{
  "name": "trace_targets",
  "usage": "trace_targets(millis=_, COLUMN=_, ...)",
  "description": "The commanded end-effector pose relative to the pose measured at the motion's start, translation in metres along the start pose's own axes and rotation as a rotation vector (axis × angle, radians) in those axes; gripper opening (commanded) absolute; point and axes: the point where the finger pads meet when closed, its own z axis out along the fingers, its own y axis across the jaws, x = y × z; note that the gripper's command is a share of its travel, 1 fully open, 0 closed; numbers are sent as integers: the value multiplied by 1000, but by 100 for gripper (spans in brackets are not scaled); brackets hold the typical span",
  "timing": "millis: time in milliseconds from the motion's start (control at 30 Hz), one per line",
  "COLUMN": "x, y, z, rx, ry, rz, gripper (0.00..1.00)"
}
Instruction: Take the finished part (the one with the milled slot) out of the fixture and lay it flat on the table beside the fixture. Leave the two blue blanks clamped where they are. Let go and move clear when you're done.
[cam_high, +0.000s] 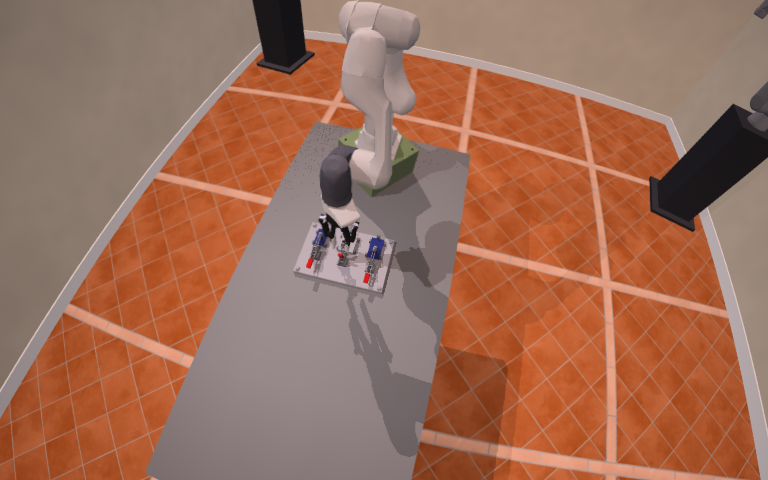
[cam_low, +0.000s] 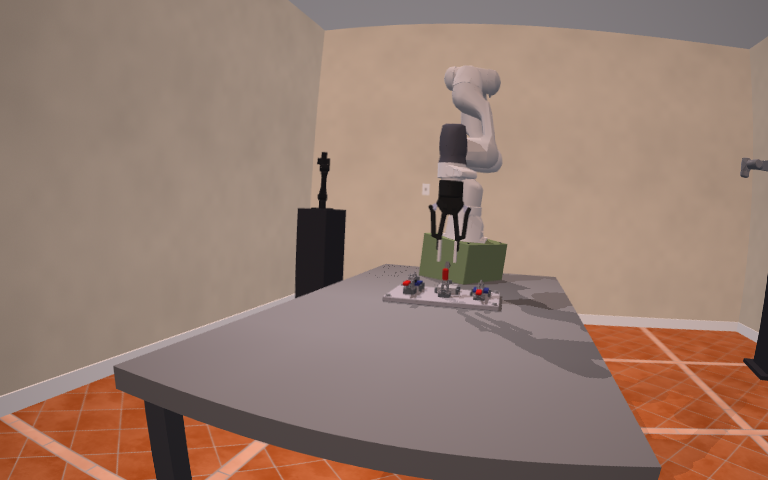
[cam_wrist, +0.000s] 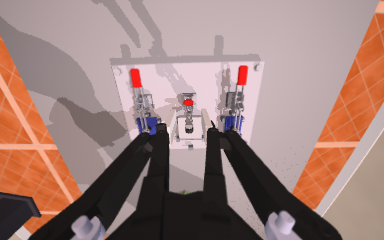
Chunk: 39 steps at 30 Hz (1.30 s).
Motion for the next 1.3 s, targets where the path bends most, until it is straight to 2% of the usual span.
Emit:
trace_targets(millis=0, x=-2, y=0, z=0, rx=2, ry=-4, rz=-1, gripper=28)
trace_targets(millis=1267, x=13, y=0, z=1, rx=2, ry=-4, rz=-1, gripper=28)
